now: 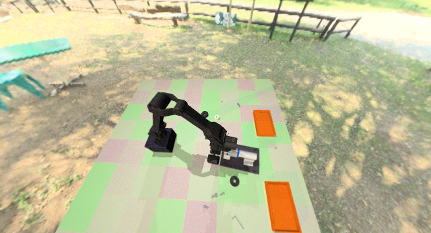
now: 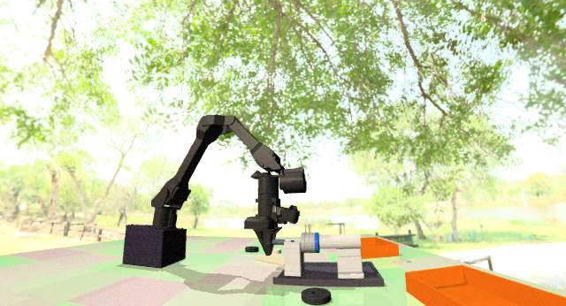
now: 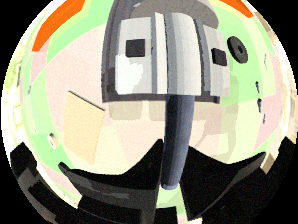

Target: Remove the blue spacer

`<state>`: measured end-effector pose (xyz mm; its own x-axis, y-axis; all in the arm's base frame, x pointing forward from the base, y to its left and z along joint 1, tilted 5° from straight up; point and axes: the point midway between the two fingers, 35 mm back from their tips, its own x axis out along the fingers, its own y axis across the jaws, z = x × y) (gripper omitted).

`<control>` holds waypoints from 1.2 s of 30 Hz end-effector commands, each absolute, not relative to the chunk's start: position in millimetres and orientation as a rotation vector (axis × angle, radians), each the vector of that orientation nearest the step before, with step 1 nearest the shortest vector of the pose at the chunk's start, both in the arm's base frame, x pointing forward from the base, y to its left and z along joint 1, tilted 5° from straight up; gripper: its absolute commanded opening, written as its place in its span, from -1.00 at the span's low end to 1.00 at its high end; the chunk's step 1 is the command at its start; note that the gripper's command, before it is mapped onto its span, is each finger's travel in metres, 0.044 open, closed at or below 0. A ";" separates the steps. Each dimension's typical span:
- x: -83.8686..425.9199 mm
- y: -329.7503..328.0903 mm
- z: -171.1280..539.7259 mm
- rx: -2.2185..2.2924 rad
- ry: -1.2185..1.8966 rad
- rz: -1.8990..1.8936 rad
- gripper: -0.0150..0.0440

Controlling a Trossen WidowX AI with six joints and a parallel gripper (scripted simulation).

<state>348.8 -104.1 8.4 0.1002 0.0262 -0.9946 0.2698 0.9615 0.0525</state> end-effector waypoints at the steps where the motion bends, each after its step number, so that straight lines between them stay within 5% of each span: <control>1: 347.3 -103.6 8.0 0.245 1.466 -0.180 -0.49; 36: 343.6 -102.5 7.6 0.245 1.467 -0.180 -0.49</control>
